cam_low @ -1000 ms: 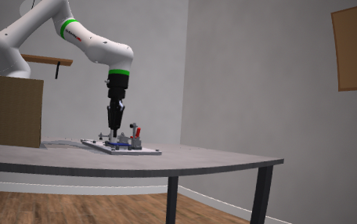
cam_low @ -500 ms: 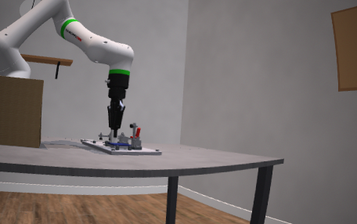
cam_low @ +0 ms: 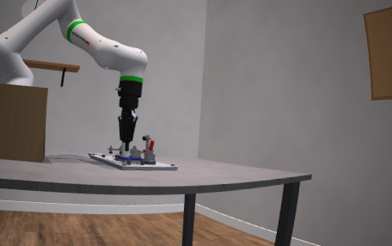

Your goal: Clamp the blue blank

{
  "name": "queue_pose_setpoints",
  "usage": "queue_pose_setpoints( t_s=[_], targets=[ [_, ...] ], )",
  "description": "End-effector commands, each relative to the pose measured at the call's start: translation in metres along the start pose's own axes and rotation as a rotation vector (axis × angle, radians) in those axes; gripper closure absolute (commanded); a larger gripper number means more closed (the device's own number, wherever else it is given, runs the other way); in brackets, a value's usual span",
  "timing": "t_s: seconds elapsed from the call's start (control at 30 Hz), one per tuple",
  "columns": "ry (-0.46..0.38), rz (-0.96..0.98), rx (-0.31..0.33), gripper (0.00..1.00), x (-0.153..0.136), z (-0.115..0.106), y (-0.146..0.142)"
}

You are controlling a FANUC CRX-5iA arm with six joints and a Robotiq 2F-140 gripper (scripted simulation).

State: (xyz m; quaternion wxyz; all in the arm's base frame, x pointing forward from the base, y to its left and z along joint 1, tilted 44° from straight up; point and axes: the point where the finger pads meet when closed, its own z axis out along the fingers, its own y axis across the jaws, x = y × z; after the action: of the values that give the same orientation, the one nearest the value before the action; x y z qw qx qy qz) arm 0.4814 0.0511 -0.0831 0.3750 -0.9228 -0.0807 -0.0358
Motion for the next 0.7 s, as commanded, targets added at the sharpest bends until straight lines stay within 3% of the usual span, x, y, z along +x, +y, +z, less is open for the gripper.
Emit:
queue_pose_setpoints(
  t_s=[0.0, 0.67],
  targets=[
    [0.0, 0.0, 0.0, 1.0, 0.0001, -0.0002, 0.0019],
    [0.0, 0.0, 0.0, 1.0, 0.0001, -0.0002, 0.0059]
  ],
)
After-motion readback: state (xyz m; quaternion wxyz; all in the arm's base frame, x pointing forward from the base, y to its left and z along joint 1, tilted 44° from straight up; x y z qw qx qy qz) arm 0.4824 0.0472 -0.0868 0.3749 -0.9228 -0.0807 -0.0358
